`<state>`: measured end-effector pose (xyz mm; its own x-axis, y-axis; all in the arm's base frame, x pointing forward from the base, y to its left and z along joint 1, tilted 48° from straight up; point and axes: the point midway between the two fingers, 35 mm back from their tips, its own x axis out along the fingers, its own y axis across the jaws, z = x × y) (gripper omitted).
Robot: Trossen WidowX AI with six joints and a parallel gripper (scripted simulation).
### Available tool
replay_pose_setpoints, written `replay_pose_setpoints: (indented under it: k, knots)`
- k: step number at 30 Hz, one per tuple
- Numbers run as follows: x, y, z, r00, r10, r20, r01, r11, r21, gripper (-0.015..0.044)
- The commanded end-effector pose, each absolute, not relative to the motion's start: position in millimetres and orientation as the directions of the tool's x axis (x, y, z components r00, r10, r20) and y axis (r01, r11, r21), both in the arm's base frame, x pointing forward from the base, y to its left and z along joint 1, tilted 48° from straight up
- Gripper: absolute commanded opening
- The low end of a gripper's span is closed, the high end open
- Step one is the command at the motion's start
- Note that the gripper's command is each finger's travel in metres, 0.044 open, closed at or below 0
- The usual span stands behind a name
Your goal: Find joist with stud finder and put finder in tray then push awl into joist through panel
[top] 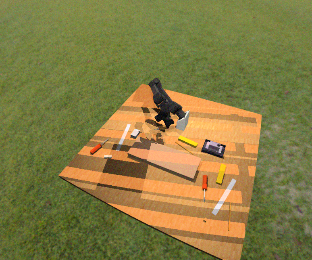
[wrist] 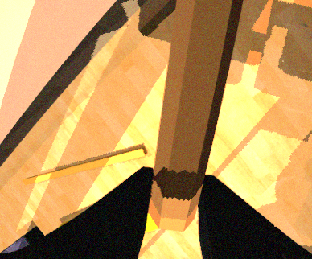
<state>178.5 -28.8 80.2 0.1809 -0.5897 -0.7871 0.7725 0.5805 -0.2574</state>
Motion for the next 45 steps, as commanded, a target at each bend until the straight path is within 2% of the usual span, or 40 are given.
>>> replay_pose_setpoints:
  k: [1,10,15,20,26,33,45]
  knots:
    - [194.7,-20.6,80.3,0.317,-0.532,-0.786,0.862,0.507,0.004,0.0000]
    - [226.6,-5.3,94.9,0.578,-0.420,-0.700,0.815,0.252,0.522,0.0000]
    - [241.0,2.1,110.7,0.704,-0.363,-0.610,0.671,0.060,0.739,0.0000]
    - [251.6,8.1,131.2,0.811,-0.313,-0.494,0.471,-0.152,0.869,0.0000]
    - [258.0,12.7,160.4,0.906,-0.266,-0.328,0.201,-0.412,0.889,0.0000]
    - [256.1,13.8,194.3,0.963,-0.234,-0.131,-0.059,-0.660,0.749,0.0000]
    - [279.0,13.4,183.1,0.965,-0.171,-0.201,0.051,-0.625,0.779,0.0000]
